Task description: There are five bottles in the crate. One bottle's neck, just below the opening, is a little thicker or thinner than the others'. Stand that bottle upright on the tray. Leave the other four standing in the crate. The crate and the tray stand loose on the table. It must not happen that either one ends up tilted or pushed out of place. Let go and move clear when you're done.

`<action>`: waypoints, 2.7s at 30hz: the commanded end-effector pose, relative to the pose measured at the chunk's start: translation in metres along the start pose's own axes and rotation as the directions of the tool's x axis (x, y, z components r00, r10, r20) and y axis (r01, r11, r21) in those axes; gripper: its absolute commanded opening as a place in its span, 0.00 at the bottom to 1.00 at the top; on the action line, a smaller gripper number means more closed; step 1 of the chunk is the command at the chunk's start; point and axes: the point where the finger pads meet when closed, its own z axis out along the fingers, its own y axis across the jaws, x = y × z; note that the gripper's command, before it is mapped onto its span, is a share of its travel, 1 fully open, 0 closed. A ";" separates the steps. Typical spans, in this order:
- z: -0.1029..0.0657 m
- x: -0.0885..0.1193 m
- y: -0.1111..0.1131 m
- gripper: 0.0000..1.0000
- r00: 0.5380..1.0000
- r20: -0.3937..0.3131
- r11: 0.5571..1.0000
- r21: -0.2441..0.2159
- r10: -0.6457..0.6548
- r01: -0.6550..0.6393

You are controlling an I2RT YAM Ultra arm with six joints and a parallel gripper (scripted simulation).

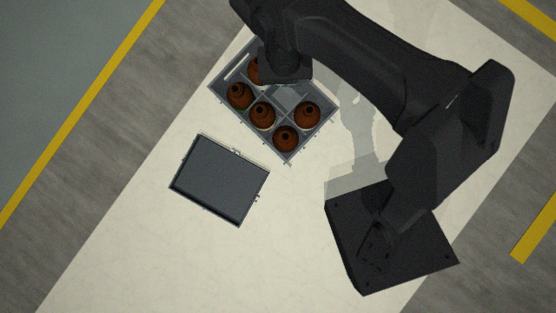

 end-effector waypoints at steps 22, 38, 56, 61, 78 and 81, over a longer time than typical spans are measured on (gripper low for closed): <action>-0.025 -0.012 0.006 0.61 0.997 0.077 0.999 -0.050 0.010 -0.006; -0.025 -0.012 0.006 0.61 0.997 0.077 0.999 -0.050 0.010 -0.006; -0.025 -0.012 0.006 0.61 0.997 0.077 0.999 -0.051 0.010 -0.006; -0.018 -0.008 0.003 0.61 0.998 0.062 0.999 -0.038 0.007 -0.005; 0.000 -0.005 -0.001 0.61 0.999 0.043 1.000 -0.023 0.004 -0.003; 0.004 -0.006 -0.002 0.61 0.999 0.043 1.000 -0.023 0.008 -0.007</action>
